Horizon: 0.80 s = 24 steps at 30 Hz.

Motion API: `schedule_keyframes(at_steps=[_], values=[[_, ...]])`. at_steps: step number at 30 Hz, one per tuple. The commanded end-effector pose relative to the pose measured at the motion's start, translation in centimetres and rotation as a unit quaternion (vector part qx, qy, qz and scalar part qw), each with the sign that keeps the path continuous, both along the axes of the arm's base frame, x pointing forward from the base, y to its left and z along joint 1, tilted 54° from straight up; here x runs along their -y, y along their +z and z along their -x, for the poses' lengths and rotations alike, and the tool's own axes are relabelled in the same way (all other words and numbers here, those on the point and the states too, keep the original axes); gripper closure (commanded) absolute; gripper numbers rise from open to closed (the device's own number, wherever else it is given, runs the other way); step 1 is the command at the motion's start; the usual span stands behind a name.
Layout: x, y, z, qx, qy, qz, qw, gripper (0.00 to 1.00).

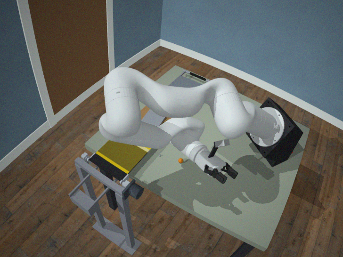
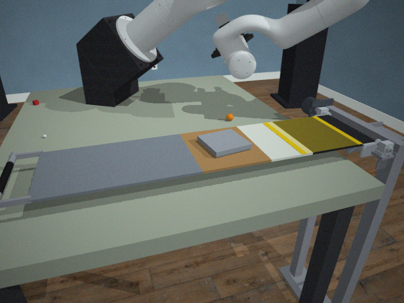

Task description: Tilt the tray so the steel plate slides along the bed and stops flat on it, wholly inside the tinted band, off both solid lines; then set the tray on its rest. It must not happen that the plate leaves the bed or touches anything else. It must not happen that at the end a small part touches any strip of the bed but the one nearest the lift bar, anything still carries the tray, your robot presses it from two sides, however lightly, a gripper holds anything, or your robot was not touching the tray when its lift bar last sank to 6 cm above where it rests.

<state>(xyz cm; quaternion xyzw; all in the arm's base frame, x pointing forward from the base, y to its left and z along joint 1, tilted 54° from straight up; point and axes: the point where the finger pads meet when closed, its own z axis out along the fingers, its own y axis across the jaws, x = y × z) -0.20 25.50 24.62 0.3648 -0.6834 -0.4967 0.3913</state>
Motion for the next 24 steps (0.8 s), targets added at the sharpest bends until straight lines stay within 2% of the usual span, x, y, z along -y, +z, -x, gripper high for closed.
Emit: schedule_keyframes(at_steps=[1, 24], values=[[0.02, 0.01, 0.03, 0.0, 0.0, 0.0, 1.0, 0.0], [0.29, -0.1, -0.22, 0.005, 0.003, -0.002, 1.0, 0.0]])
